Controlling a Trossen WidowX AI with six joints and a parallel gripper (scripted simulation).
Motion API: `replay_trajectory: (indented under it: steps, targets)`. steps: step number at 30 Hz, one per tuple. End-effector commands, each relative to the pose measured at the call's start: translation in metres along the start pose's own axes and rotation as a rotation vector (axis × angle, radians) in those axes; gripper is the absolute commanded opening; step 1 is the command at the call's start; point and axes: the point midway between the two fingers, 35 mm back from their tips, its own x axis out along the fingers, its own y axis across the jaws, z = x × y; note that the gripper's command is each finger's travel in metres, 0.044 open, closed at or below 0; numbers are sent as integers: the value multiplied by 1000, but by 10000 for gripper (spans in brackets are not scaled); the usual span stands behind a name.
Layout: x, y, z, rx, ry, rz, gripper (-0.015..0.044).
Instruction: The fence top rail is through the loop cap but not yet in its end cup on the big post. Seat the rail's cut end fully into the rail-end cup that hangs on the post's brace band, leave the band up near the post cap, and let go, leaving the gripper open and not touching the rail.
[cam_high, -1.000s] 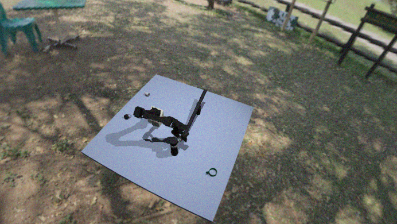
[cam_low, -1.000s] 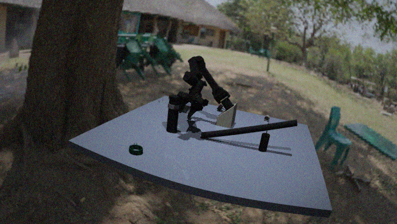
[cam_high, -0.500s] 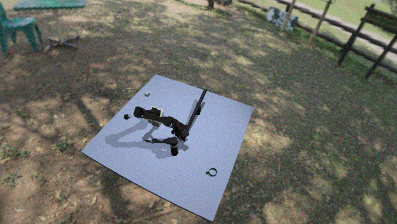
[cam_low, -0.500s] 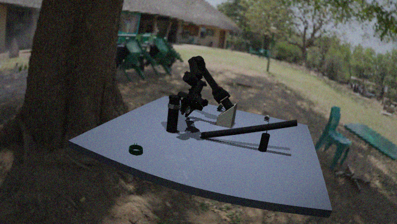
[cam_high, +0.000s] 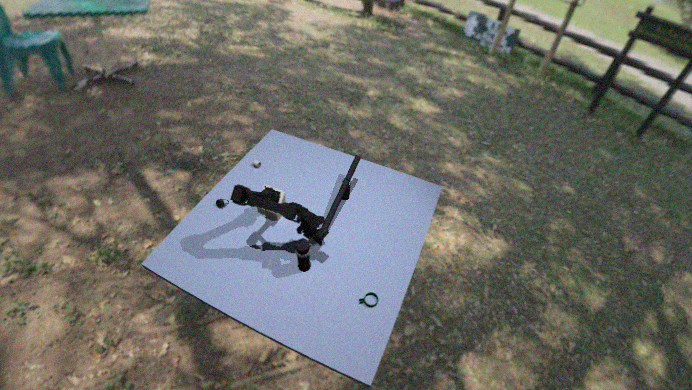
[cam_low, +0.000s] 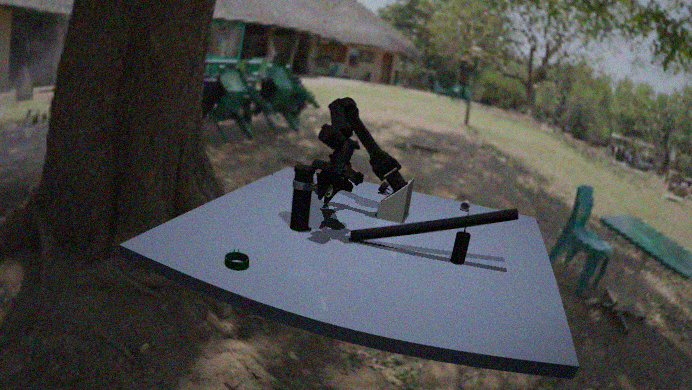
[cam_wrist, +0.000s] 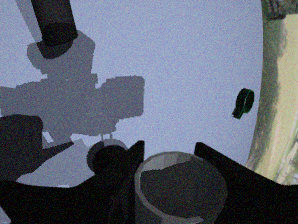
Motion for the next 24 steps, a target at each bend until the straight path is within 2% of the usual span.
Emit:
replay_trajectory:
  steps: [1, 24]
  targets:
    - [-1, 3, 0, -27, -10, 4, 0]
    - [-7, 15, -2, -156, -85, 5, 0]
